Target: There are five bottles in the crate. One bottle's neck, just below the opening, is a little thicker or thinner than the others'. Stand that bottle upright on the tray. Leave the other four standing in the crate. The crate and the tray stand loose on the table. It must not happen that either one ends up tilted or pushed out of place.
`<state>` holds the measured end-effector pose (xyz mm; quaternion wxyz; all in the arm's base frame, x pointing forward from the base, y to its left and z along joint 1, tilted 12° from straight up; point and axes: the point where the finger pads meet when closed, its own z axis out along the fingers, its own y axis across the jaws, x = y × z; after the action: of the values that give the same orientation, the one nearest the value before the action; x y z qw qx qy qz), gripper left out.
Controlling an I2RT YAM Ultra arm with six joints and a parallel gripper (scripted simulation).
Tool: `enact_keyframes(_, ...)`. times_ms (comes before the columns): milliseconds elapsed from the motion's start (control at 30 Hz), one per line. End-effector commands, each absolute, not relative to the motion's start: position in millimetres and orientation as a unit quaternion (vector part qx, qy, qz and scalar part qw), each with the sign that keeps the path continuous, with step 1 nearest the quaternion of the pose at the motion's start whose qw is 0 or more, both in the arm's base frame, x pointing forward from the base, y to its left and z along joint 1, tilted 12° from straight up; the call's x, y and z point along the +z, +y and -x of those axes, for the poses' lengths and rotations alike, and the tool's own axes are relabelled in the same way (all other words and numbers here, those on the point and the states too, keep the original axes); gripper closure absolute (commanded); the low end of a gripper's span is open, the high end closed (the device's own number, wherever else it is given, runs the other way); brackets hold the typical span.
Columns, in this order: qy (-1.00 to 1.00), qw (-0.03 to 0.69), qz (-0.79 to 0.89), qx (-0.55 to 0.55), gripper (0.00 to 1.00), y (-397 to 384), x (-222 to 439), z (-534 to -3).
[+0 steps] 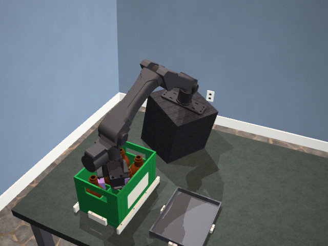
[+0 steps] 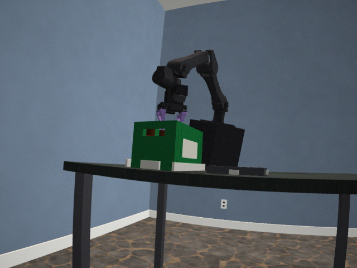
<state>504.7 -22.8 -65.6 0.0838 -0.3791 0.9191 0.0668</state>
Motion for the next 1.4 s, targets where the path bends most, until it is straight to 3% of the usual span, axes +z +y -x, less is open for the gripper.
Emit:
enact_keyframes(0, 0.920, 0.085, 0.375, 0.070, 0.39, -25.8, -51.8, -499.8)
enact_keyframes(800, 0.918, 0.104, 0.377, 0.059, 0.39, -41.6, 23.7, -503.2)
enact_keyframes(1367, 0.919, 0.102, 0.377, 0.061, 0.39, -43.5, 31.8, -501.0)
